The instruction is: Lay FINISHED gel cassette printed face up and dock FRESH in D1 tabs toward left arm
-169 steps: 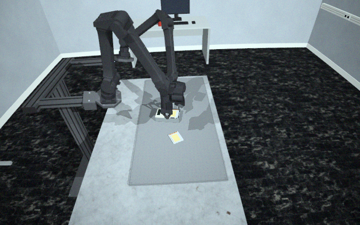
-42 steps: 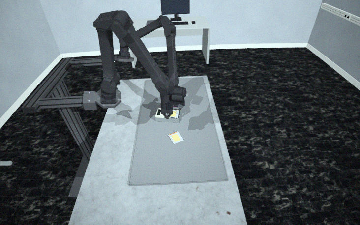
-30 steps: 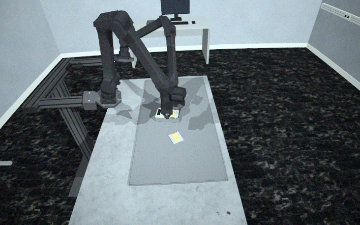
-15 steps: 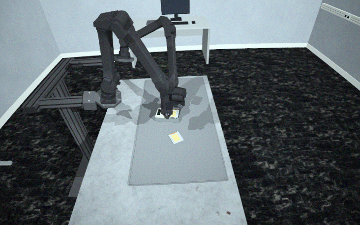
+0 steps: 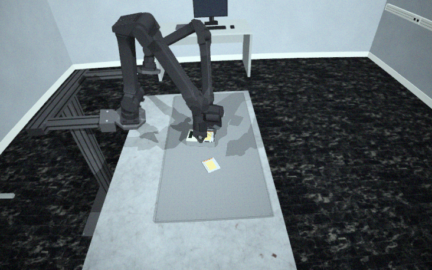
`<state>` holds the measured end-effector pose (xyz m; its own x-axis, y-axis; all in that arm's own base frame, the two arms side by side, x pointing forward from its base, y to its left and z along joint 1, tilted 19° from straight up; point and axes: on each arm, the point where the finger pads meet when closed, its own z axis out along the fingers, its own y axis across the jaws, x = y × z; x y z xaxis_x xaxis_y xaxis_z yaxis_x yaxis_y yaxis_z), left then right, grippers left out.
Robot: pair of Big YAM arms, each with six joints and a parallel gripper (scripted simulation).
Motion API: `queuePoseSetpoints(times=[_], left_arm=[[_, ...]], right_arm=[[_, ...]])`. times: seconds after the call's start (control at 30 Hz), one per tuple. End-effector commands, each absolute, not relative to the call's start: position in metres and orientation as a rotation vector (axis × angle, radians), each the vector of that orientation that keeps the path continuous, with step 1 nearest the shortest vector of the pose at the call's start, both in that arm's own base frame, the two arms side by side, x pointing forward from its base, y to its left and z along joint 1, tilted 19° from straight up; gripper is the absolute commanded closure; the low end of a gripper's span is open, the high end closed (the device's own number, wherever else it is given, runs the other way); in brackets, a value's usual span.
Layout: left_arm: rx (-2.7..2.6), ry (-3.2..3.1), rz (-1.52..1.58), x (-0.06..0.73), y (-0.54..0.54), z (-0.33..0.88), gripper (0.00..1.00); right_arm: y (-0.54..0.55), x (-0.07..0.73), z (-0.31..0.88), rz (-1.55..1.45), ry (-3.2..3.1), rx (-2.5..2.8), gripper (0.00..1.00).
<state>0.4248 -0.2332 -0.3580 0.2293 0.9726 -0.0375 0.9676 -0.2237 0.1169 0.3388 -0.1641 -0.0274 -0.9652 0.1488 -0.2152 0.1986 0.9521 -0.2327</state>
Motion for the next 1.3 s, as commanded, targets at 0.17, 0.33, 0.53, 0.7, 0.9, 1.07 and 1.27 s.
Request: queuePoseSetpoints(times=[0.17,0.33,0.53,0.7,0.9,1.07,1.27], left_arm=[[2.366,1.874,0.07,0.428,-0.236,-0.355,1.0],[2.366,1.874,0.07,0.428,-0.236,-0.355,1.0],[2.366,1.873,0.07,0.428,-0.236,-0.355,1.0],[2.366,1.873,0.07,0.428,-0.236,-0.355,1.0],[2.366,1.873,0.07,0.428,-0.236,-0.355,1.0],[2.366,1.873,0.07,0.428,-0.236,-0.355,1.0],[2.366,1.873,0.07,0.428,-0.236,-0.355,1.0]], right_arm=[[-0.167,0.341,-0.022,-0.382,2.897,0.283,1.0],[-0.167,0.341,-0.022,-0.382,2.897,0.283,1.0],[-0.167,0.341,-0.022,-0.382,2.897,0.283,1.0],[-0.167,0.341,-0.022,-0.382,2.897,0.283,1.0],[-0.161,0.346,-0.028,-0.408,2.901,0.189,1.0],[-0.146,0.357,-0.045,-0.473,2.899,-0.049,1.0],[-0.134,0.364,-0.059,-0.528,2.88,-0.236,1.0]])
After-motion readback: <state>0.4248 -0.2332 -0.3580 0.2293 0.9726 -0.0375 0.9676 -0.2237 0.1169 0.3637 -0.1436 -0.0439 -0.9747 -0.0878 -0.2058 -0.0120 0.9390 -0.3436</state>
